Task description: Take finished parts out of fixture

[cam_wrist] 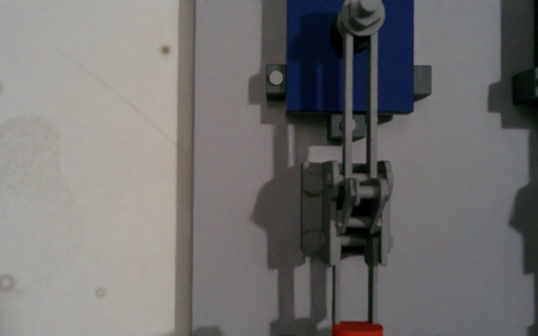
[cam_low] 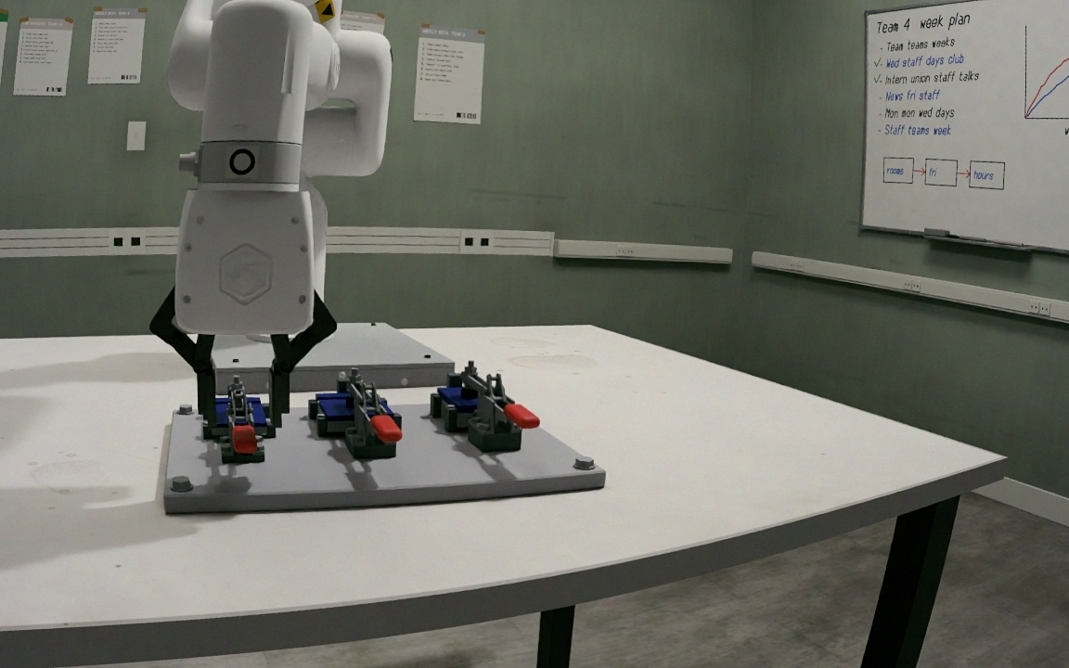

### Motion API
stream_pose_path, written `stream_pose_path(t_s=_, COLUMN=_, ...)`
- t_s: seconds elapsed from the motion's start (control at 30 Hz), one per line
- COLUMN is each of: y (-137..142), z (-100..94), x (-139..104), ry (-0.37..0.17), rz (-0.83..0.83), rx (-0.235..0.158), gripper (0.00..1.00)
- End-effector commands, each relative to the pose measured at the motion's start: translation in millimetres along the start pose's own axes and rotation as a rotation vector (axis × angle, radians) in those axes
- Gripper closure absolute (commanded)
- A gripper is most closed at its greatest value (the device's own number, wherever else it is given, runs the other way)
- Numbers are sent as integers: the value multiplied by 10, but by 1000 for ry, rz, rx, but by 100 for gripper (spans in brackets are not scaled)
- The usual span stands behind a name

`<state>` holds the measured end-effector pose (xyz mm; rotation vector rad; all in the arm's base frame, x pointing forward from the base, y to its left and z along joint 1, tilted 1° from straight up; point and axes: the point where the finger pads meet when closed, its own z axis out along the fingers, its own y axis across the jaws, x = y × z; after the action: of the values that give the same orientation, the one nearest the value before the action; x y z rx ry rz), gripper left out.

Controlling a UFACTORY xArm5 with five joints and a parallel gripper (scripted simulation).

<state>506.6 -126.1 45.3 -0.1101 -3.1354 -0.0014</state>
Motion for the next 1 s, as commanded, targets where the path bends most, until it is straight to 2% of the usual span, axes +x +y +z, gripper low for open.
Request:
stream_pose_path(t_s=0.0, y=-2, z=0, x=-15, ry=-4, rz=0, rx=1, gripper=52)
stream_pose_path(t_s=0.53, y=-2, z=12, x=-15, ry=-4, rz=0, rx=1, gripper=52)
stream_pose_path(t_s=0.97, y=-2, z=197, x=-27, ry=-4, rz=0, rx=1, gripper=52)
